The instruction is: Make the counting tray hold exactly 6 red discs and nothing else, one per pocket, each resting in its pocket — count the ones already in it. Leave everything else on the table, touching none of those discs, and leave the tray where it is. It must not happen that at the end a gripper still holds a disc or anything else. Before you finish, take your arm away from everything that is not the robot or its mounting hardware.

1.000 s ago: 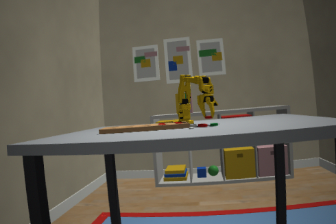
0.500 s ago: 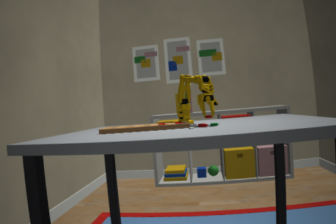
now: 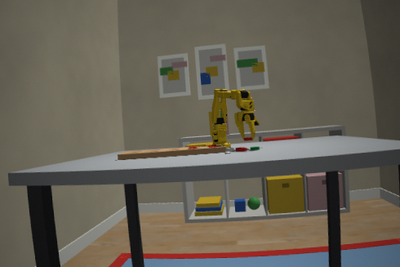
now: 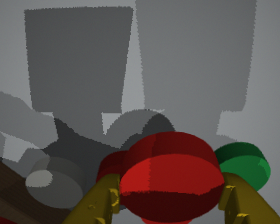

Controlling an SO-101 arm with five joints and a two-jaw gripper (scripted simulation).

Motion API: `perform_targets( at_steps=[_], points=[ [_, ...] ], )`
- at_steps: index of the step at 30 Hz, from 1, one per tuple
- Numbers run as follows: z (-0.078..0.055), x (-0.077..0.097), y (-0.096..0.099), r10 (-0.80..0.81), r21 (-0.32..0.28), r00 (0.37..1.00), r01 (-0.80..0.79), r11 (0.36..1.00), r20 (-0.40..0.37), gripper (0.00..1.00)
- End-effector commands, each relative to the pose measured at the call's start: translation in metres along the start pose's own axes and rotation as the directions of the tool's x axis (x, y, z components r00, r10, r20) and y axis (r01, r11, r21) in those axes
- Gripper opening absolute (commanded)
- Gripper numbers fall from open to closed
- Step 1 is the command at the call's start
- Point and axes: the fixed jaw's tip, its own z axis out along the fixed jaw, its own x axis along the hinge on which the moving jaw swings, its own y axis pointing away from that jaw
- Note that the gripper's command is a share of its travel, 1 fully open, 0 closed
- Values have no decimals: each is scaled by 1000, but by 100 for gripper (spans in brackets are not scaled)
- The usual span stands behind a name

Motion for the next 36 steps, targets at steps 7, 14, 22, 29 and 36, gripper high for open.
perform_targets(
  at_steps=[7, 14, 22, 29, 36],
  points=[
    [-14, 9, -6, 33, 73, 999, -30, 997, -32, 0],
    [-14, 16, -2, 69, 73, 997, -66, 995, -32, 0],
    [-14, 24, 3, 110, 73, 993, -108, 991, -32, 0],
    [-14, 35, 10, 172, 73, 985, -169, 983, -31, 0],
    [-14, 44, 17, 224, 73, 974, -221, 973, -31, 0]
  ],
)
